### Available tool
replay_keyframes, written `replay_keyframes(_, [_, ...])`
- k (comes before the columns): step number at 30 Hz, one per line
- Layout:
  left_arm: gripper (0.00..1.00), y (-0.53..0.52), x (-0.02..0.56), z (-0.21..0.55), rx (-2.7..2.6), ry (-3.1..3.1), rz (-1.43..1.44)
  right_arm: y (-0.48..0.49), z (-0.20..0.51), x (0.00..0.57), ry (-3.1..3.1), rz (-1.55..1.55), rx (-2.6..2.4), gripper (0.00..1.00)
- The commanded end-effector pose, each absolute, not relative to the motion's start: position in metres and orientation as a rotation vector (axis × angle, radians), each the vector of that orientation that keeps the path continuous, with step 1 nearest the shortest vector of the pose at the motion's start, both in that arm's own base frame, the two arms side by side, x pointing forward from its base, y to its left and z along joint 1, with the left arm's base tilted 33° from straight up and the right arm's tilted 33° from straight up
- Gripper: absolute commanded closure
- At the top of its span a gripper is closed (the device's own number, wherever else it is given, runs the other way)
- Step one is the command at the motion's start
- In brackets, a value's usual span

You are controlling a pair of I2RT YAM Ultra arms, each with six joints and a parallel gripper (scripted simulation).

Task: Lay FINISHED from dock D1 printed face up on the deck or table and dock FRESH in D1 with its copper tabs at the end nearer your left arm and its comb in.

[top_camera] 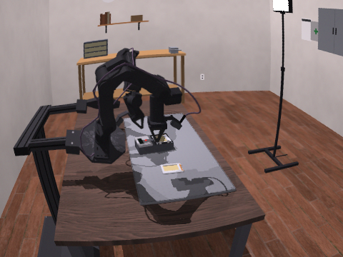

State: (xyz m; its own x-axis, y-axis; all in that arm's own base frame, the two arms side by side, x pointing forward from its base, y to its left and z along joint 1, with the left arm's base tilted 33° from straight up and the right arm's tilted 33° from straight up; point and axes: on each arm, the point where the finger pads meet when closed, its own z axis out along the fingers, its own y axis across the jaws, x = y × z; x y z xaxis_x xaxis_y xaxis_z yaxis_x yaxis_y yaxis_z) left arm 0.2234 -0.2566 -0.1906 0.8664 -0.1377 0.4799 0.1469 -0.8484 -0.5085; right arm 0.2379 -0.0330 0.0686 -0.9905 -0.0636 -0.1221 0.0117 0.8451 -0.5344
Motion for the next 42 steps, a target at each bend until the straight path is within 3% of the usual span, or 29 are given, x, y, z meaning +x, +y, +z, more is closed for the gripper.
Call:
replay_keyframes(1, [1.0, -0.27, 0.228, -0.185, -2.507, -0.001, -0.727, -0.029, 0.073, 0.235, 2.873, -0.817, -0.048, 1.0])
replay_keyframes(42, [1.0, -0.248, 0.236, -0.222, -2.513, -0.004, -0.735, -0.029, 0.073, 0.235, 2.873, -0.817, -0.048, 1.0])
